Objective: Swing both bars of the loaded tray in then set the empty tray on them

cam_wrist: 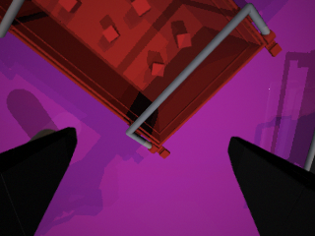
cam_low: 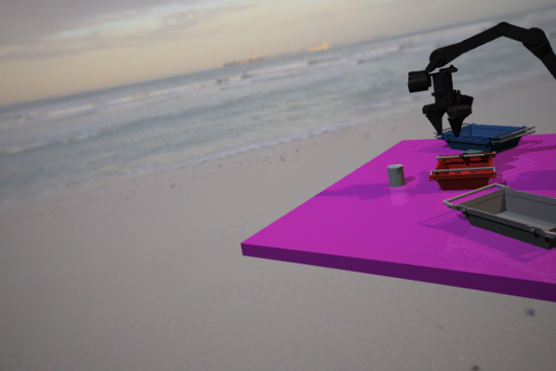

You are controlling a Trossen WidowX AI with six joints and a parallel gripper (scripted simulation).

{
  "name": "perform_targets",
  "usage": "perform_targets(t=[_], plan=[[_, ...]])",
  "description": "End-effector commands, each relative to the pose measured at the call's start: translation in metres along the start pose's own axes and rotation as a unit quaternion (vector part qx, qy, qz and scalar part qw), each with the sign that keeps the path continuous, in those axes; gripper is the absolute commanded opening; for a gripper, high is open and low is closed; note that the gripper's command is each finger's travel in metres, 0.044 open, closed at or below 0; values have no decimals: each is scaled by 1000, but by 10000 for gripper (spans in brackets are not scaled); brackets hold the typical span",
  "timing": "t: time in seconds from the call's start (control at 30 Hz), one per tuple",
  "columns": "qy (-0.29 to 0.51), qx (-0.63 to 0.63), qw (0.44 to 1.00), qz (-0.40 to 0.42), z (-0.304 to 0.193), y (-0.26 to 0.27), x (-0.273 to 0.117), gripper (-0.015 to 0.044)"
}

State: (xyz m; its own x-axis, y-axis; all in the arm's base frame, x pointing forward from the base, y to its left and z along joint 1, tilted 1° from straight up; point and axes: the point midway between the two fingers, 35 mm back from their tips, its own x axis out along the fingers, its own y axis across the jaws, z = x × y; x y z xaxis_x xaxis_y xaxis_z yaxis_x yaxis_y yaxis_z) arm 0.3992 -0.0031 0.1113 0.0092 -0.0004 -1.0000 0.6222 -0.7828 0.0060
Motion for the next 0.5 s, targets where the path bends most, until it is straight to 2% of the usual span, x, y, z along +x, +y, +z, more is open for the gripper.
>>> perform_targets(t=[0.0,0.23,0.47], plan=[[7,-130,992,1,-31,-59,7,440],[10,-386,922,-2,-58,-187,33,440],[13,-615,788,-6,-36,-311,58,440]])
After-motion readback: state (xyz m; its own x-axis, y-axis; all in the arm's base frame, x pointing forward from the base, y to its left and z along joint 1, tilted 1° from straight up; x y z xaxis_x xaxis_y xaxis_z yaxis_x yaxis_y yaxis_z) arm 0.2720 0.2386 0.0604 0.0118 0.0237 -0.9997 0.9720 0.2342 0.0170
